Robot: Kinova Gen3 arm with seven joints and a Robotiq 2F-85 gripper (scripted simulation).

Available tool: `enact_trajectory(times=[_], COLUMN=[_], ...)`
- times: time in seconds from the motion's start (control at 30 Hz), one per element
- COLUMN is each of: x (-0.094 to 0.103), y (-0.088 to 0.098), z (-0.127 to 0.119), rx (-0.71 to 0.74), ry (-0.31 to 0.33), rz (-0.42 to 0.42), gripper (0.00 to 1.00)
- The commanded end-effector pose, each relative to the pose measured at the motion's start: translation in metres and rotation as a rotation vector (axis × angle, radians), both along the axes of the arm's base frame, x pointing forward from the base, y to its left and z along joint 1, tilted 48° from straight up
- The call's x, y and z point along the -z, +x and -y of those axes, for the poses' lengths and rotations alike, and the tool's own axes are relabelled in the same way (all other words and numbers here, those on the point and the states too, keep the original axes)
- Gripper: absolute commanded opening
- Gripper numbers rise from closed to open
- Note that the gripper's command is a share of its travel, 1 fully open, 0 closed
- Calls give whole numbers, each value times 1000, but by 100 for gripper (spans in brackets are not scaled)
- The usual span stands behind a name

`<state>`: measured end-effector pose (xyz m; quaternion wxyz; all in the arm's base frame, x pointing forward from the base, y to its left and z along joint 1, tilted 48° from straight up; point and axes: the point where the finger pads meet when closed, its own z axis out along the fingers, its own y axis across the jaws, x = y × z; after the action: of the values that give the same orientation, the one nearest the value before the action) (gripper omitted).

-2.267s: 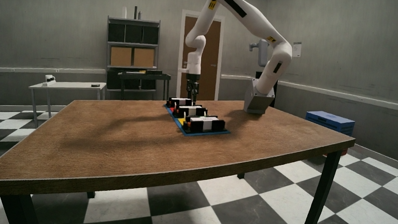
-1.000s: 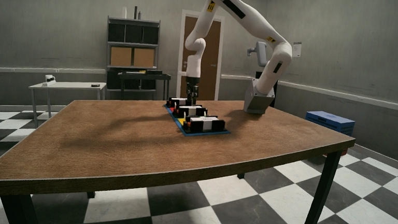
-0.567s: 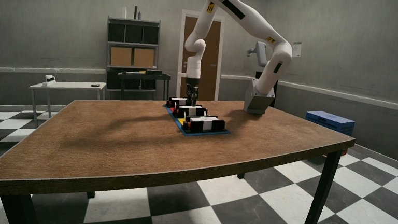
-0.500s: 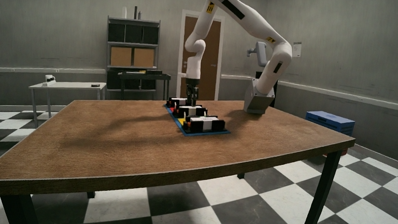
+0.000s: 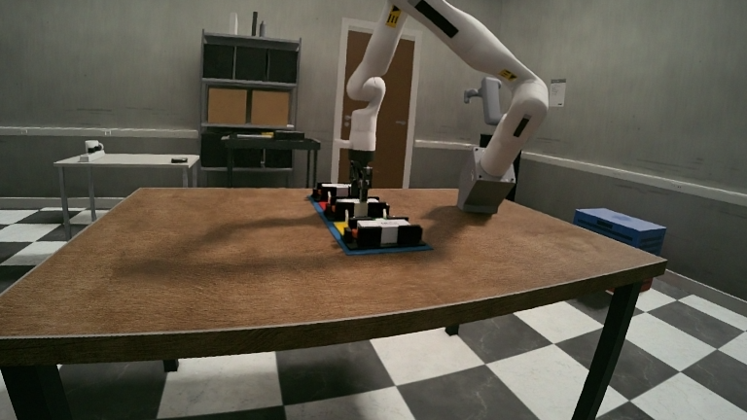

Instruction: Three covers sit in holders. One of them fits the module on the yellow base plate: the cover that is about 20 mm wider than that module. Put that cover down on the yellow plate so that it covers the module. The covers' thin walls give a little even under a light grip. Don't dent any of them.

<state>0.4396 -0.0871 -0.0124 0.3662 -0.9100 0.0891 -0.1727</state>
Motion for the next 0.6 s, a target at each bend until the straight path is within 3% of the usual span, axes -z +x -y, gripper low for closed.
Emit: enact_trajectory(times=[0.0, 0.57], x=[2, 9], y=[2, 5], z=[-1, -8], rx=[1, 1], ry=[-1, -1], rz=[1, 1], gripper=[100, 100])
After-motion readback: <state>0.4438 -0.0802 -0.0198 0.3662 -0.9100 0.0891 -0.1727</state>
